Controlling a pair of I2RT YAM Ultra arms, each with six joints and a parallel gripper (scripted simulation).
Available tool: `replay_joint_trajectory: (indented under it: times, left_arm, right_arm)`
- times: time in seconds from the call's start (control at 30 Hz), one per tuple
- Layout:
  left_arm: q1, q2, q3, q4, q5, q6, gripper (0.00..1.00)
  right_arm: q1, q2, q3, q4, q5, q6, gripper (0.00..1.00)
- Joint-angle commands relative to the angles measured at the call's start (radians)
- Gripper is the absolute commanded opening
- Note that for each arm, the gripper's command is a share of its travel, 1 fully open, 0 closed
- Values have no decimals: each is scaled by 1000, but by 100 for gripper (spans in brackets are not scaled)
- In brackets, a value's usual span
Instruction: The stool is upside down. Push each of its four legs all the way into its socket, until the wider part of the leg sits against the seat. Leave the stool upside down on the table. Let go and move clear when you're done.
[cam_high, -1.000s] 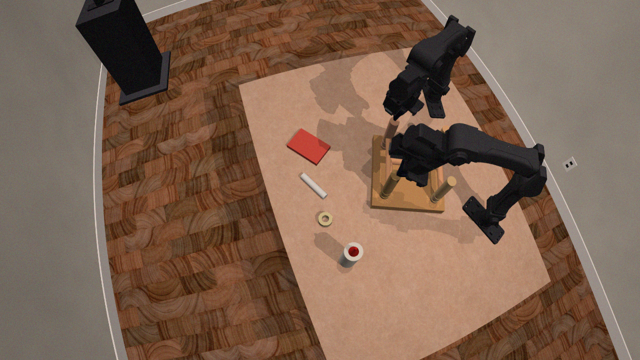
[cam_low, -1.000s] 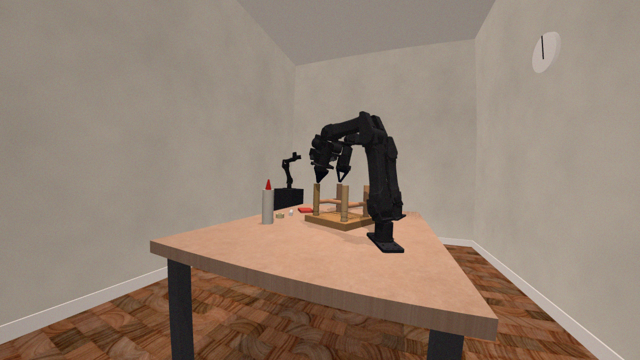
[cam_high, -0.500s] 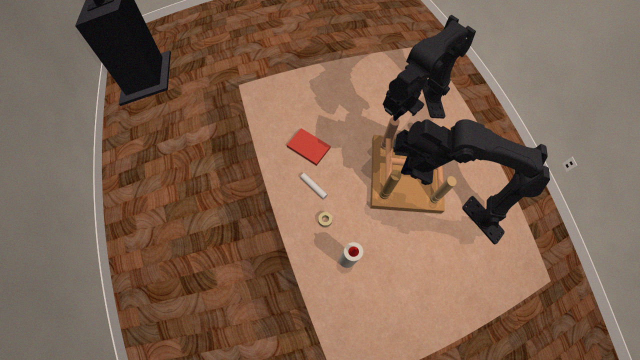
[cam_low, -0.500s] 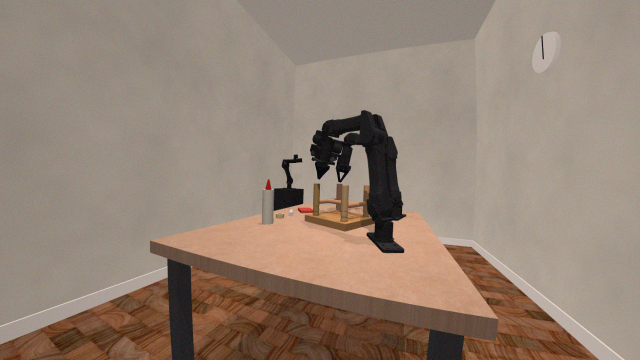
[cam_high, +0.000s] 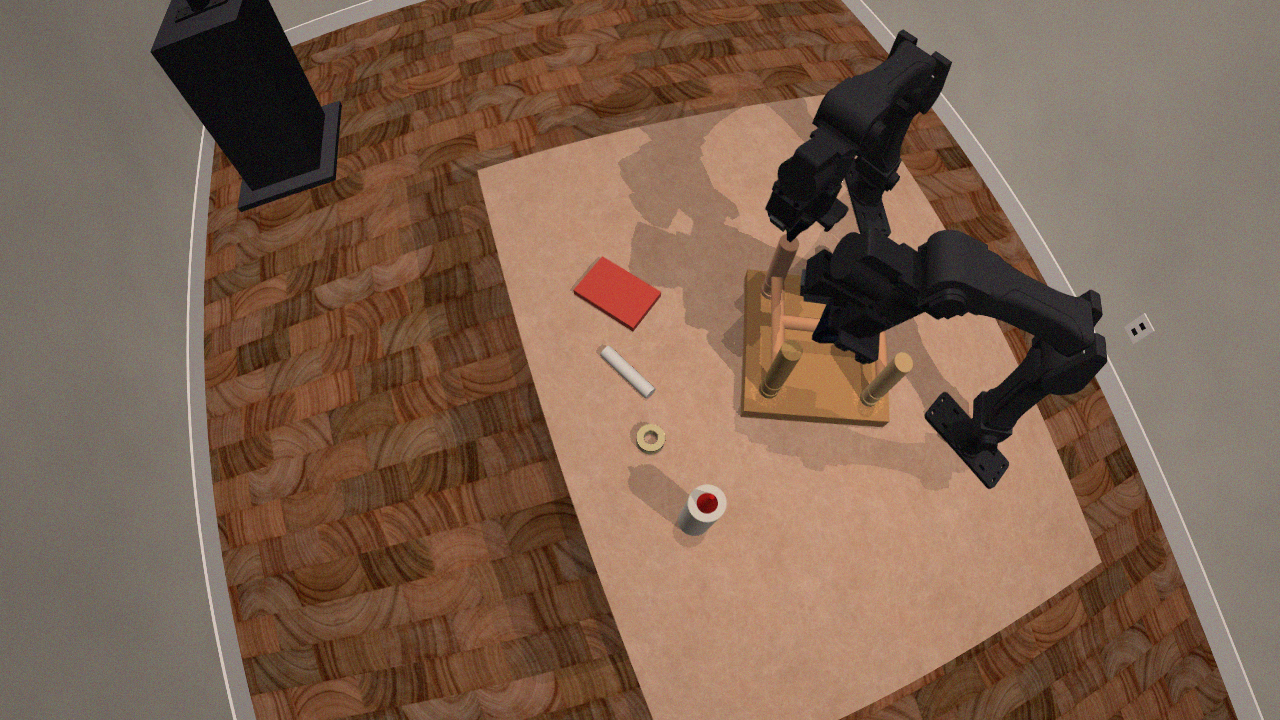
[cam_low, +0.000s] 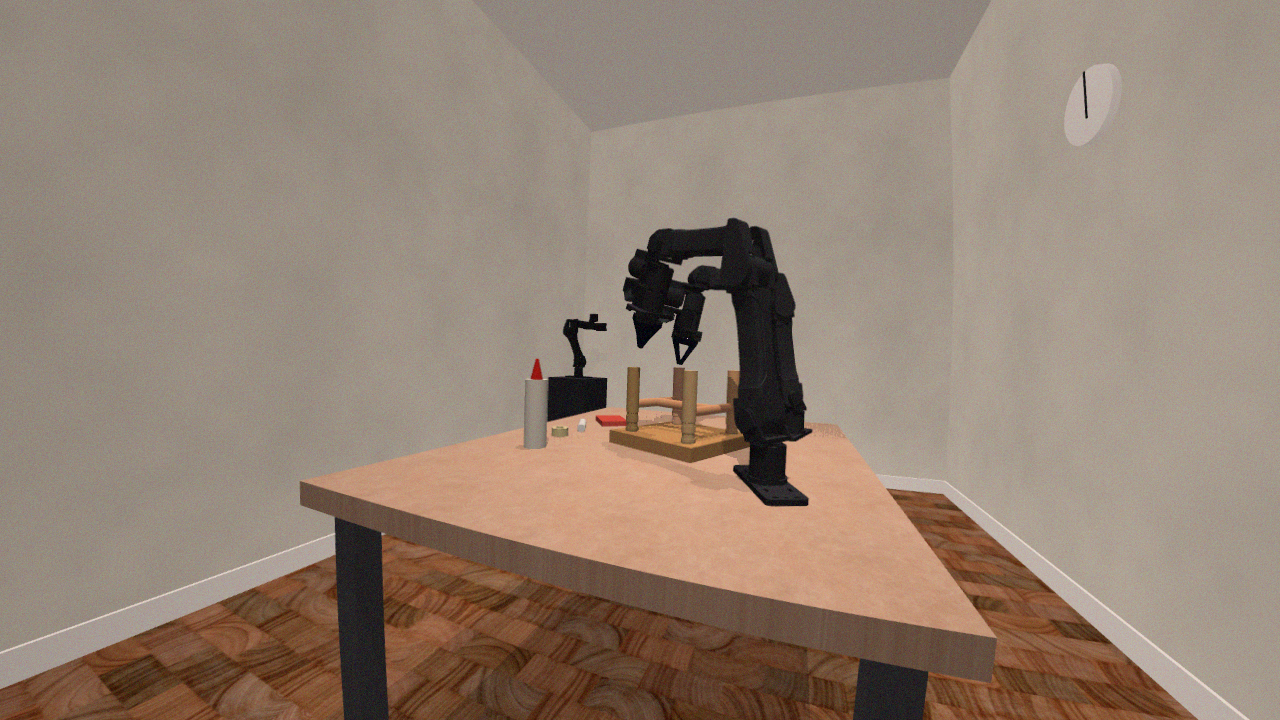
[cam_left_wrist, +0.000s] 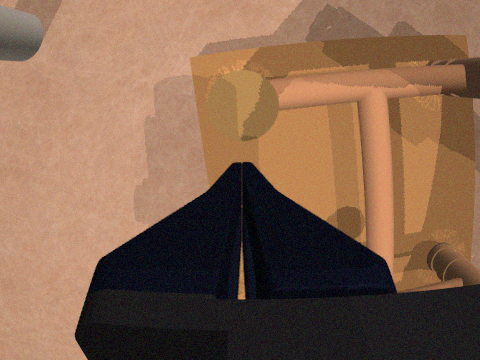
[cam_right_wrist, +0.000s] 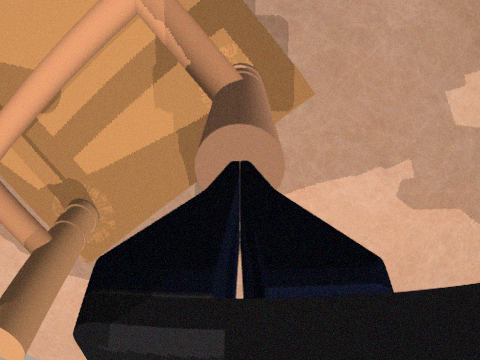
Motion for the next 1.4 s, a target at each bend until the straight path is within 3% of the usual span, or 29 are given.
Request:
replay_joint_trajectory:
  times: [0.0,0.1,0.13,0.53,0.6,0.77,0.8,0.93,1.07,1.37]
  left_arm:
    - [7,-28,-28,18,0,-2,0]
    - [8,-13,30,-2,0,-3,0]
    - [8,-25,26,1,0,-3,0]
    - [8,-13,30,1,0,-3,0]
    - [8,-14,30,1,0,-3,0]
    - [8,-14,30,1,0,-3,0]
    - [8,-14,30,1,0,-3,0]
    - [25,-35,-5,25,-10,-7,0]
    - [34,-35,-29,52,-9,-7,0]
    - [165,-131,-132,269,-4,3,0]
  right_arm:
    - [-8,-43,-15,26,-5,-4,0]
    - [-8,-43,-15,26,-5,-4,0]
    - [-8,-46,46,-27,-5,-3,0]
    - [-3,-7,79,-31,-3,-4,0]
    - [-8,6,133,-129,-5,-3,0]
    - [-10,33,256,-137,-5,-4,0]
    - [-9,-49,191,-143,-5,-3,0]
    - [-22,-53,222,-146,11,0,0]
    - [-29,-58,167,-88,11,-1,0]
    - [-133,-152,47,169,5,2,0]
